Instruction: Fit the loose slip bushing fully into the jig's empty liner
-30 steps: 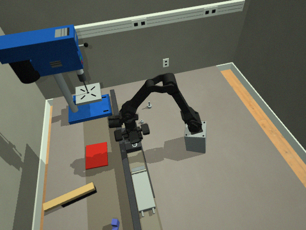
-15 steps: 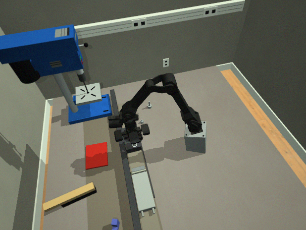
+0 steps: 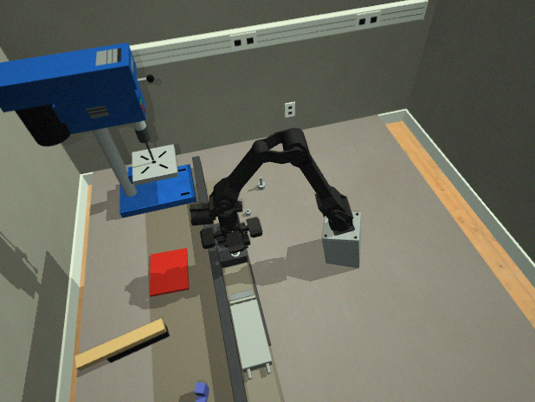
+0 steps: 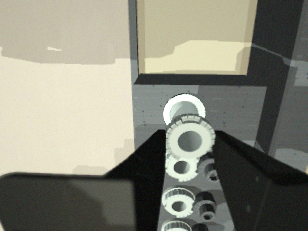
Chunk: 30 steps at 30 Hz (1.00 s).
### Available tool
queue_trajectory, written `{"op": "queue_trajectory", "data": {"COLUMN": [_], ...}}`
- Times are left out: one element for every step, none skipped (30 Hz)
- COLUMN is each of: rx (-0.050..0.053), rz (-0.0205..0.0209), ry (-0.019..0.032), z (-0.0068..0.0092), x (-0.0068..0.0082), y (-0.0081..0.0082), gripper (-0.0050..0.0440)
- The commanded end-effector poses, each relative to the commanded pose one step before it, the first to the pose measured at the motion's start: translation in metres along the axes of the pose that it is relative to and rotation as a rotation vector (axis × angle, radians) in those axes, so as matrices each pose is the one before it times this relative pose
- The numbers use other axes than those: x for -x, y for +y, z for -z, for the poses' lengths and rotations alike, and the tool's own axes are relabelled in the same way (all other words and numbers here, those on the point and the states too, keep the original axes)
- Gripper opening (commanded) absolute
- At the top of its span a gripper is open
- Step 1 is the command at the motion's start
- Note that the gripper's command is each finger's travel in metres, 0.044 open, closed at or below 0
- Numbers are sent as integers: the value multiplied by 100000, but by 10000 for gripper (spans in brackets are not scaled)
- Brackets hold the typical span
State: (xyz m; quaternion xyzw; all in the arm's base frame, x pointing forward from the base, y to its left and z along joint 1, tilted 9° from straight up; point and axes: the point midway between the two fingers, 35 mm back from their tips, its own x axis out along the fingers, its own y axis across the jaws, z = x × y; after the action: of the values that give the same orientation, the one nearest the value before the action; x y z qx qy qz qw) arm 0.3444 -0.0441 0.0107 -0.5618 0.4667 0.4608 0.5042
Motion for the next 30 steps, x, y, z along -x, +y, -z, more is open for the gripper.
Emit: {"op": "queue_trajectory", "data": {"rx": [-96, 0, 0, 0, 0, 0, 0, 0, 0, 0, 0, 0, 0, 0, 0, 0, 0, 0, 0, 34, 5, 17, 18, 18, 15, 0, 0, -83, 10, 11], "rz": [2232, 0, 0, 0, 0, 0, 0, 0, 0, 0, 0, 0, 0, 0, 0, 0, 0, 0, 0, -304, -54, -344, -377, -385, -309, 0, 0, 1101, -293, -240], "ry": [316, 0, 0, 0, 0, 0, 0, 0, 0, 0, 0, 0, 0, 0, 0, 0, 0, 0, 0, -32, -7, -57, -62, -64, -51, 0, 0, 185, -48, -40], "z": [118, 0, 0, 0, 0, 0, 0, 0, 0, 0, 0, 0, 0, 0, 0, 0, 0, 0, 0, 13, -4, -15, -16, -13, -7, 0, 0, 52, -12, -10], "x": [631, 0, 0, 0, 0, 0, 0, 0, 0, 0, 0, 0, 0, 0, 0, 0, 0, 0, 0, -91, -59, -144, -142, -152, -140, 0, 0, 303, -148, -148], "y": [-427, 0, 0, 0, 0, 0, 0, 0, 0, 0, 0, 0, 0, 0, 0, 0, 0, 0, 0, 129, 34, 73, 75, 59, 26, 0, 0, -219, 53, 47], "gripper": [-50, -50, -50, -50, -50, -50, -50, -50, -50, -50, -50, -50, -50, -50, -50, -50, -50, -50, -50, -50, -50, -50, -50, -50, -50, -50, -50, -50, -50, -50]}}
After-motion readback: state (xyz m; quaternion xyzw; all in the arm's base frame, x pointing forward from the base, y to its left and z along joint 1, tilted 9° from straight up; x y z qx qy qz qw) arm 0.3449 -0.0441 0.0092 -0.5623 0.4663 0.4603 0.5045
